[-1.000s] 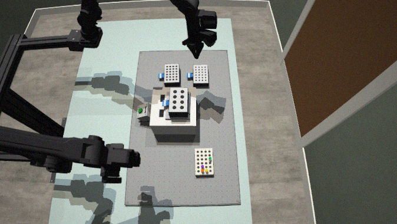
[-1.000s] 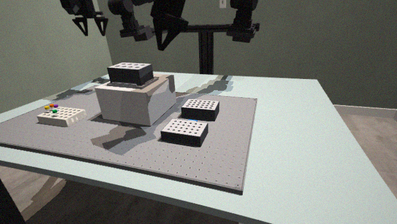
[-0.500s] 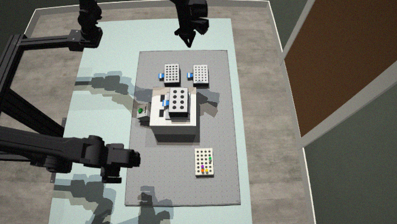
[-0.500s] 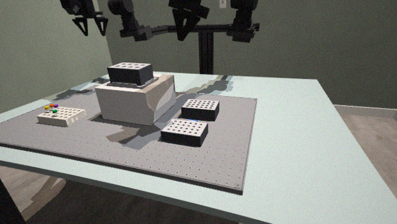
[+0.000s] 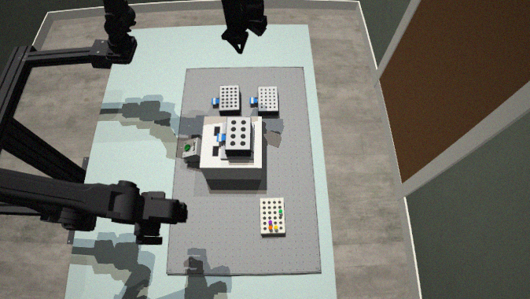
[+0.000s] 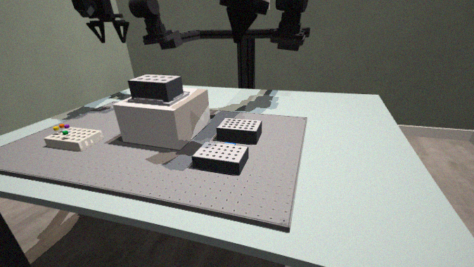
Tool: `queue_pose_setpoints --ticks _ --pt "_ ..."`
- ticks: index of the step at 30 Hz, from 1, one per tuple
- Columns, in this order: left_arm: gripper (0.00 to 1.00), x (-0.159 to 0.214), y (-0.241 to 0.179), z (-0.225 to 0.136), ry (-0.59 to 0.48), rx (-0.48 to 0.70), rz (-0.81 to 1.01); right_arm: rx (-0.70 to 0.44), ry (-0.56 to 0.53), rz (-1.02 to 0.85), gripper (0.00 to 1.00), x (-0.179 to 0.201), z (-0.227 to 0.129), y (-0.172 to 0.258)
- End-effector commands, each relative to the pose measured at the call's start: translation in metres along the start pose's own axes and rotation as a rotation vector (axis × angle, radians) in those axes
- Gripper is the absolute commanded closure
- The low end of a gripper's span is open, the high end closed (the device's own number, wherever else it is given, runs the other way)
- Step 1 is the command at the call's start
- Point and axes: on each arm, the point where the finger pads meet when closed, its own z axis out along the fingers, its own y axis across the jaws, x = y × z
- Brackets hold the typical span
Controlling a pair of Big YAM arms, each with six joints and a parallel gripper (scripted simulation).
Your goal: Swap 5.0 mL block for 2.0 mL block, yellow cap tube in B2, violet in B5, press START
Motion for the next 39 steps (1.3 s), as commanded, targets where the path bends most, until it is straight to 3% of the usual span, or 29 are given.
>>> queue_pose_setpoints --ticks 1,12,18,28,34,39 --pt "1.0 0.024 0.014 -0.004 0.007 0.002 -0.036 -0.002 -0.035 0.015 0.0 -0.022 -0.009 -0.002" --pt "1.0 0.053 0.02 -0.019 0.043 -0.091 -0.204 -0.003 -0.034 0.013 0.0 -0.021 -0.009 -0.002" --pt "1.0 0.097 0.023 -0.016 0.083 -0.102 -0.259 -0.003 -0.034 0.012 0.0 -0.021 -0.009 -0.001" --pt "1.0 0.125 0.027 -0.027 0.089 -0.168 -0.365 -0.003 -0.033 0.011 0.0 -0.021 -0.009 -0.001" --pt "1.0 0.168 0.027 -0.021 0.152 -0.218 -0.463 -0.003 -0.033 0.01 0.0 -0.021 -0.009 -0.001" --pt "1.0 0.166 0.03 -0.028 0.116 -0.209 -0.455 -0.003 -0.032 0.009 0.0 -0.021 -0.009 -0.001"
